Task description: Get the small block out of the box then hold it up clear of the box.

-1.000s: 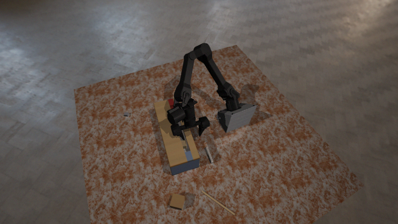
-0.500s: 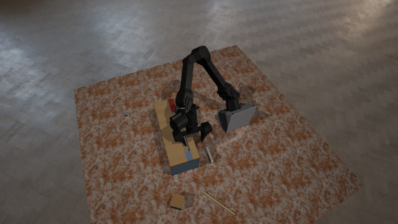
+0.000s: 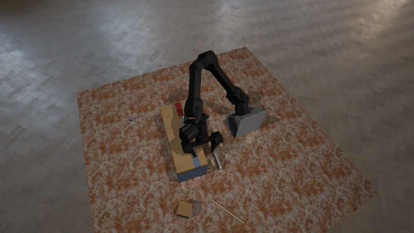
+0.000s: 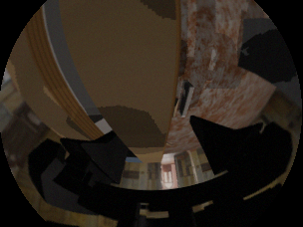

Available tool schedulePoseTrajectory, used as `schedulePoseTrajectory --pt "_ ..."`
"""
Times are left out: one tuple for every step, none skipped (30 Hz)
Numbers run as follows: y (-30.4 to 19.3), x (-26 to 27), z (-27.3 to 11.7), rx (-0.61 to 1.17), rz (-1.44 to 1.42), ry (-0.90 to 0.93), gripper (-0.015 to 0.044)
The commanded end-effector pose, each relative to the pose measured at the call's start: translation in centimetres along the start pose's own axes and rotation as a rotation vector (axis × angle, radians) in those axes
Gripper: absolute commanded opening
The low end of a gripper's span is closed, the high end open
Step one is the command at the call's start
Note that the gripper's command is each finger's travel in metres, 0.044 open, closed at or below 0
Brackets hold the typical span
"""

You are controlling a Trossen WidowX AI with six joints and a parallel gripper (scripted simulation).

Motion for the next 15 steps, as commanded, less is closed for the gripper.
schedulePoseTrajectory --pt "-0.5 0.1 -0.7 0.005 0.004 0.0 0.04" --pt "-0.7 0.2 -1.3 0.005 0.004 0.0 0.04" --pt "-1.0 0.2 -2.2 0.005 0.003 0.0 0.04" --pt "-1.4 0.2 -3.3 0.005 0.001 -0.001 0.04" --pt "-1.8 0.2 -4.6 0.004 0.0 -0.001 0.04" --pt "-2.0 0.1 -5.3 0.003 -0.001 -0.002 0.04" --pt "-2.1 0.1 -5.8 0.003 -0.001 -0.002 0.04" --pt "-2.1 0.1 -5.9 0.003 -0.001 -0.002 0.04" --pt "-2.1 0.1 -5.9 0.003 -0.001 -0.002 0.04" --pt "-2.1 0.1 -5.9 0.003 -0.001 -0.002 0.04" --pt "-2.1 0.1 -5.9 0.003 -0.001 -0.002 0.04" --pt "-2.2 0.2 -5.7 0.007 -0.008 0.012 0.04" --pt "-2.3 0.2 -5.7 0.005 -0.026 0.013 0.0374" --pt "-2.3 0.1 -5.7 0.0 -0.079 0.015 0.0348" --pt "-2.4 0.0 -5.7 -0.009 -0.168 0.019 0.0321"
Point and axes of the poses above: the point midway between the two fingers, 35 mm back from their tips, its own z axis out along the fingers, its own x axis across the jaws, y = z × x, the point moved 3 cm from there along -z, back along the fingers, and after that the axes turned 2 degrees about -z, right-handed, at the moved point
